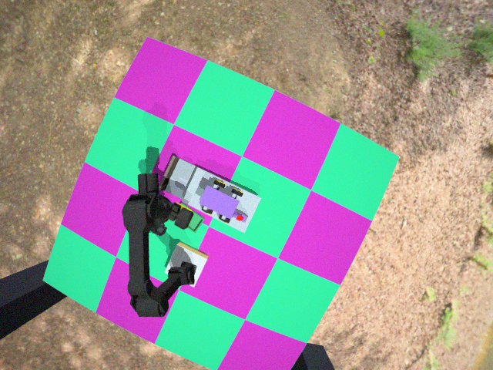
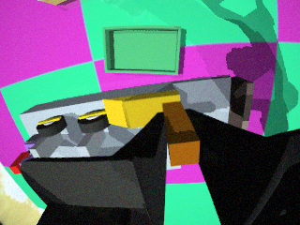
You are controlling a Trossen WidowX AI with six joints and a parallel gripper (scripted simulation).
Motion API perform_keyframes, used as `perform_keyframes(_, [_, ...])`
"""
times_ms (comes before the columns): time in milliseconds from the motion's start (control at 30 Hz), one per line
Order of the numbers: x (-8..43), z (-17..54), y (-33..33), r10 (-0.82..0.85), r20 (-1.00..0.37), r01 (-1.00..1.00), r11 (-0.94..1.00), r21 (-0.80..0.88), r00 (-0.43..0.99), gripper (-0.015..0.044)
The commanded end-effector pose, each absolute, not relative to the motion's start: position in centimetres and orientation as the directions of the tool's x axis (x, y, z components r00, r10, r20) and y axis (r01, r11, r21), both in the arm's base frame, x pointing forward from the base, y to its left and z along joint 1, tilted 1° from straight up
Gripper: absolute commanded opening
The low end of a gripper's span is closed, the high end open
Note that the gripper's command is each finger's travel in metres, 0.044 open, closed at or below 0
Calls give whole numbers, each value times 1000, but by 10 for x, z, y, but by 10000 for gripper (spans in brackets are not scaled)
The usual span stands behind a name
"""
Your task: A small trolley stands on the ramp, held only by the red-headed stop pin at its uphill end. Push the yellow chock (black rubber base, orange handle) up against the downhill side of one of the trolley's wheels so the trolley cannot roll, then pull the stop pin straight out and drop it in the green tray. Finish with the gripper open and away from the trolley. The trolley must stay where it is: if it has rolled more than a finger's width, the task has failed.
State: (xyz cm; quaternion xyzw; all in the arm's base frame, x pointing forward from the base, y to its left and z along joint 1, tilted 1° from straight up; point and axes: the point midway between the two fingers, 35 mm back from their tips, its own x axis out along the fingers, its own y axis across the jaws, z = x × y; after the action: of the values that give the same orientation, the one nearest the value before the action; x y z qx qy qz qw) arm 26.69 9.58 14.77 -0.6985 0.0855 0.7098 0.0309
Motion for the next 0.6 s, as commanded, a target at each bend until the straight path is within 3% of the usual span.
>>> perform_keyframes(0, [276, 147, 95, -81, -997, -153, -985, 83, -17, 0])
perform_keyframes(567, [294, 131, 92, -81, -997, -153, -985, 83, -16, 0])
